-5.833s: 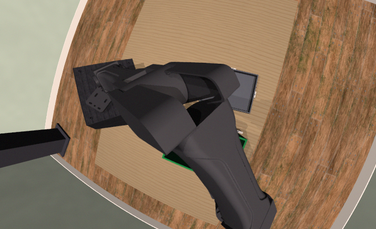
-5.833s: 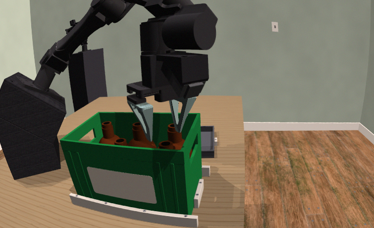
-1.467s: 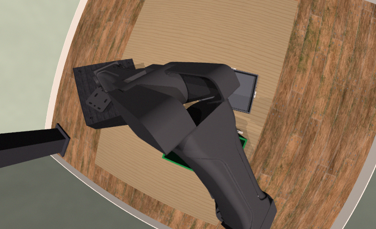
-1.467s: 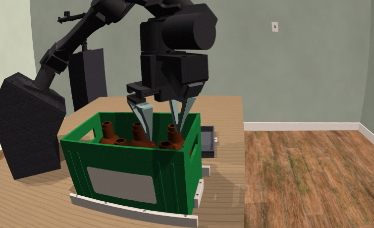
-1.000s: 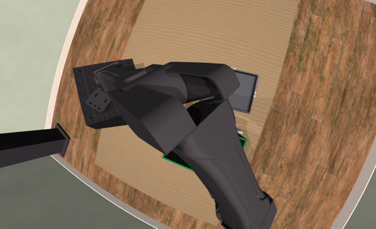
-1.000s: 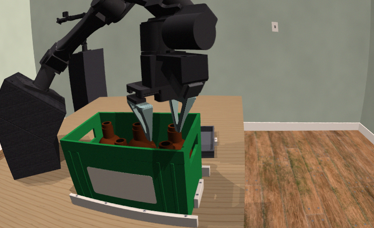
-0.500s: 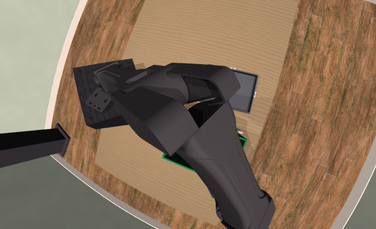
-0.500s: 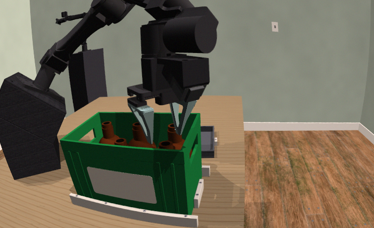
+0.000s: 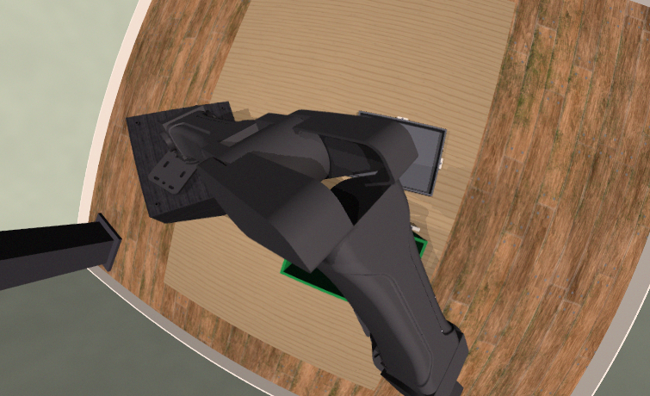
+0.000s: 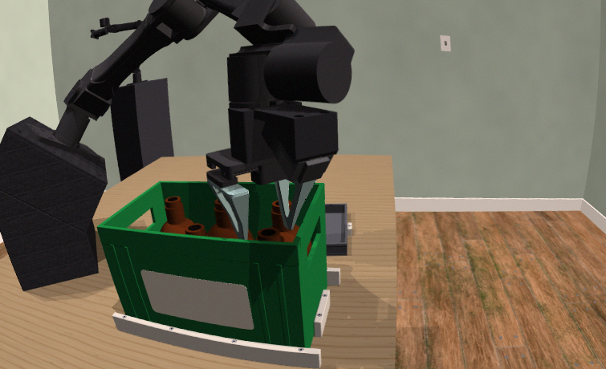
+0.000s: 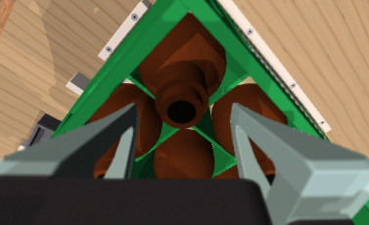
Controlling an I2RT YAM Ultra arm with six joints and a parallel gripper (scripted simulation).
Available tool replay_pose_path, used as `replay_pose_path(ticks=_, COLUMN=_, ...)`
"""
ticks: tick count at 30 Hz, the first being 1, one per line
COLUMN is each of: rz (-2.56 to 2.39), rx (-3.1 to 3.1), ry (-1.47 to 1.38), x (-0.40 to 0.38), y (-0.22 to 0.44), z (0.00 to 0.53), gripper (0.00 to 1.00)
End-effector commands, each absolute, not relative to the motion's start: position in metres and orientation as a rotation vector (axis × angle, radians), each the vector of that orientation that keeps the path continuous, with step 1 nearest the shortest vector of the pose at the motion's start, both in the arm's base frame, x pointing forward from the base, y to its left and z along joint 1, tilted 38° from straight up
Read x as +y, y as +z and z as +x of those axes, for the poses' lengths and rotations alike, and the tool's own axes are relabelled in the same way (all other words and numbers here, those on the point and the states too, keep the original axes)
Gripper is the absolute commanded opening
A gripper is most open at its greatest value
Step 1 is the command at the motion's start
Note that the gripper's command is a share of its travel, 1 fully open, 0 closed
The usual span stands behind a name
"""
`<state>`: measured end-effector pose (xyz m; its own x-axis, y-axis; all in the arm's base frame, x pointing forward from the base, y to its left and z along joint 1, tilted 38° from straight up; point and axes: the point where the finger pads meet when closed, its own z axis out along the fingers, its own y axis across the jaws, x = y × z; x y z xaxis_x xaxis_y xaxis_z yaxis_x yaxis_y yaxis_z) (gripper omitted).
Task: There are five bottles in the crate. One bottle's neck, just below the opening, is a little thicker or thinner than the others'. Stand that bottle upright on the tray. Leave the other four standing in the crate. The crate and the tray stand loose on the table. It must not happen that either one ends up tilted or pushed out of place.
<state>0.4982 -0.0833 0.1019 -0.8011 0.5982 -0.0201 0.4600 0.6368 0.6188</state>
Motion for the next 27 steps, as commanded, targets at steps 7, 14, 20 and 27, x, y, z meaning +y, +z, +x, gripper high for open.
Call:
replay_pose_path(ticks=7, rz=0.886, rx=2.619, ry=0.886, x=-0.087, y=0.094, z=0.503, gripper=0.61)
replay_pose_path(ticks=14, rz=0.897, rx=2.605, ry=0.881, x=-0.091, y=0.091, z=0.505, gripper=0.61)
replay_pose_path(ticks=20, rz=0.883, rx=2.601, ry=0.879, x=-0.088, y=0.093, z=0.508, gripper=0.61)
replay_pose_path(ticks=27, rz=0.887, rx=2.603, ry=0.884, x=-0.088, y=0.09, z=0.508, gripper=0.61)
